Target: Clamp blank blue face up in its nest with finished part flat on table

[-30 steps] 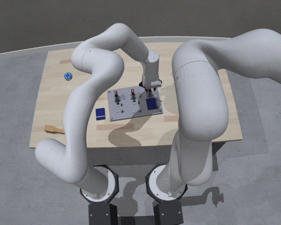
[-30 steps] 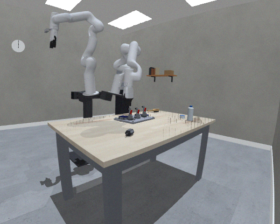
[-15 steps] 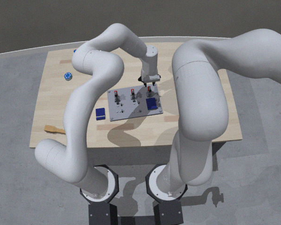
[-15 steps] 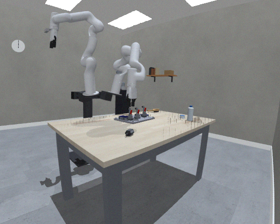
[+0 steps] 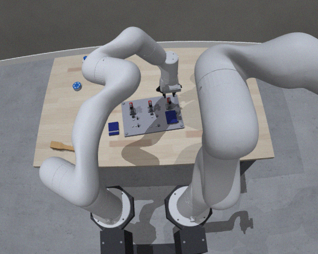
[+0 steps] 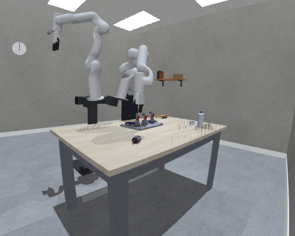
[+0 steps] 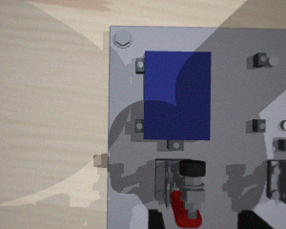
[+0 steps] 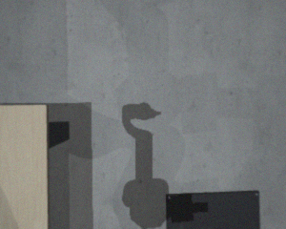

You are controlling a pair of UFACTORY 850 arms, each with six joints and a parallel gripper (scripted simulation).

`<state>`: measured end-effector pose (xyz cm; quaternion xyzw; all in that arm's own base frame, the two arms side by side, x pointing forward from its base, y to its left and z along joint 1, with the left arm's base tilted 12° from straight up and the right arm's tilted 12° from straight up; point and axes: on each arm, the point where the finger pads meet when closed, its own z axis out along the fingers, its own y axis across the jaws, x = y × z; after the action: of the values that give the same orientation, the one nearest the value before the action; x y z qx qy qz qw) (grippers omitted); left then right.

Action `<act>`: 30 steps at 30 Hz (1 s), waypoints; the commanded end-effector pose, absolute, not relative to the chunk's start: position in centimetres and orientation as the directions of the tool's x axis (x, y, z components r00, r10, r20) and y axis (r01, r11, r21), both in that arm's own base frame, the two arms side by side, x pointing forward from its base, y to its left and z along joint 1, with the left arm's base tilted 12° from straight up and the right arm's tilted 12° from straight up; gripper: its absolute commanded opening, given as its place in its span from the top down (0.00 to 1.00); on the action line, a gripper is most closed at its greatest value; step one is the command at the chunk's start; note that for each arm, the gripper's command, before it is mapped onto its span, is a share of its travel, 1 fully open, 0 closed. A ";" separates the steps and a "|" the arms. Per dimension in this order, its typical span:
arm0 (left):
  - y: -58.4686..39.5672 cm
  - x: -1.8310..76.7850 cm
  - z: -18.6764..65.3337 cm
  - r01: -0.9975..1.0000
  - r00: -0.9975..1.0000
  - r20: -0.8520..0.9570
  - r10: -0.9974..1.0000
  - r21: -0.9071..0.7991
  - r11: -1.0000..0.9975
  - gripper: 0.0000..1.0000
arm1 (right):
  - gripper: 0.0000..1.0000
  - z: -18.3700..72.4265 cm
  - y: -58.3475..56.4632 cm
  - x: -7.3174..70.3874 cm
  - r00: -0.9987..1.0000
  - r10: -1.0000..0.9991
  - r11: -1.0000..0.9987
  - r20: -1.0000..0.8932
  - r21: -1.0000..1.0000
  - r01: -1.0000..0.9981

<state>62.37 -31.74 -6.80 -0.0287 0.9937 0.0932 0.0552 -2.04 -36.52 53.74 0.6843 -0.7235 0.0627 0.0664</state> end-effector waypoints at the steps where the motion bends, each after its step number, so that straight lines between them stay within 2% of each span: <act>1: -31.7 62.5 -7.3 -0.067 -0.992 -0.117 -0.047 0.181 0.981 0.52 | 0.00 53.8 -36.5 -2.0 -0.055 -0.981 0.056 0.184 0.000 -0.998; 30: -31.1 62.9 -10.3 -0.067 -0.992 -0.117 -0.047 0.181 0.981 0.52 | 0.00 53.8 -36.5 -2.0 -0.055 -0.981 0.056 0.184 0.000 -0.998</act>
<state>62.74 -31.05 -10.36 -0.0287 0.9937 0.0933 0.0551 -2.04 -36.52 53.74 0.6843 -0.7235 0.0627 0.0664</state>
